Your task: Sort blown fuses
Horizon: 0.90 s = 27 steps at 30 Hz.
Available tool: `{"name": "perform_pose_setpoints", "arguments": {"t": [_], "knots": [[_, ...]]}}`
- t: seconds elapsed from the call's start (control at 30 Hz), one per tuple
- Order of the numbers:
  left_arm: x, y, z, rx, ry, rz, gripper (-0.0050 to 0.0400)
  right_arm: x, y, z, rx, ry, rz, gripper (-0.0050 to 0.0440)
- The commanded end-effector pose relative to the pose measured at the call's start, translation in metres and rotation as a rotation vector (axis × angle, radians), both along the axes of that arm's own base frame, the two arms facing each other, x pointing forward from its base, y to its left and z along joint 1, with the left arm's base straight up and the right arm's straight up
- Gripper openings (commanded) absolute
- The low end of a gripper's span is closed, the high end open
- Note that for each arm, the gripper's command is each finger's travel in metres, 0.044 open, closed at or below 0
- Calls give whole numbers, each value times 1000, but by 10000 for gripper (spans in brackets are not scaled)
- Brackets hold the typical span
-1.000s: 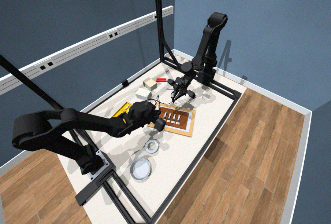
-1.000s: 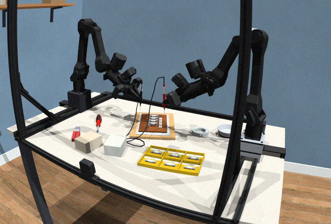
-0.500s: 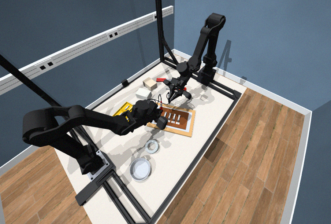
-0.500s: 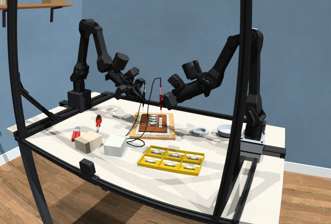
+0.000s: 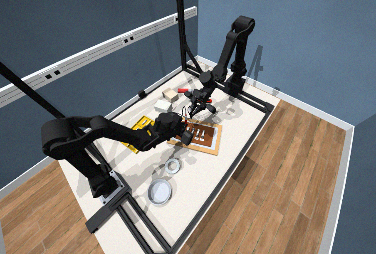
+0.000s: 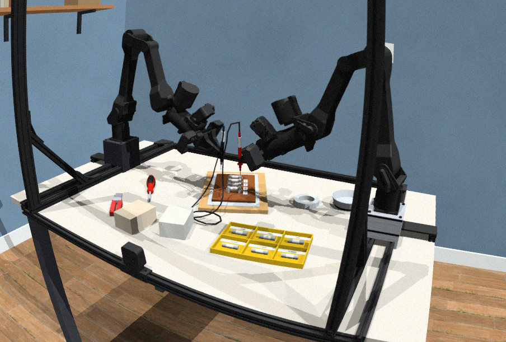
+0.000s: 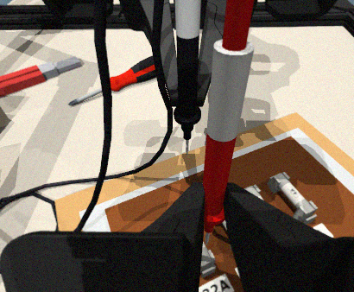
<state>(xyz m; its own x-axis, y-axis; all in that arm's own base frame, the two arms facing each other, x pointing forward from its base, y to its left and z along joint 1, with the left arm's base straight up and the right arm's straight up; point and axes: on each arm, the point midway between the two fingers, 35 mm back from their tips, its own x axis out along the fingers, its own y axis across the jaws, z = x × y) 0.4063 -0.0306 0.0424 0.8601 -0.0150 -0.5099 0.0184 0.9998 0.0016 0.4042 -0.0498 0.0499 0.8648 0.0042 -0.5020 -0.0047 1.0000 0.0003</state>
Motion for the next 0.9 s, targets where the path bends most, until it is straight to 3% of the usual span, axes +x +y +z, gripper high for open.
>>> {"name": "perform_pose_setpoints", "arguments": {"t": [0.0, 0.57, 0.87], "knots": [[13, 0, 7, -5, -32, 1, -50, 9, -1, 6, -3, -22, -4, -50], [33, 0, -7, -3, -32, 0, -50, 6, -1, 6, -4, -22, -2, -50], [34, -1, 0, -4, -47, 0, -50, 6, -1, 6, -4, -22, -2, -50]]}}
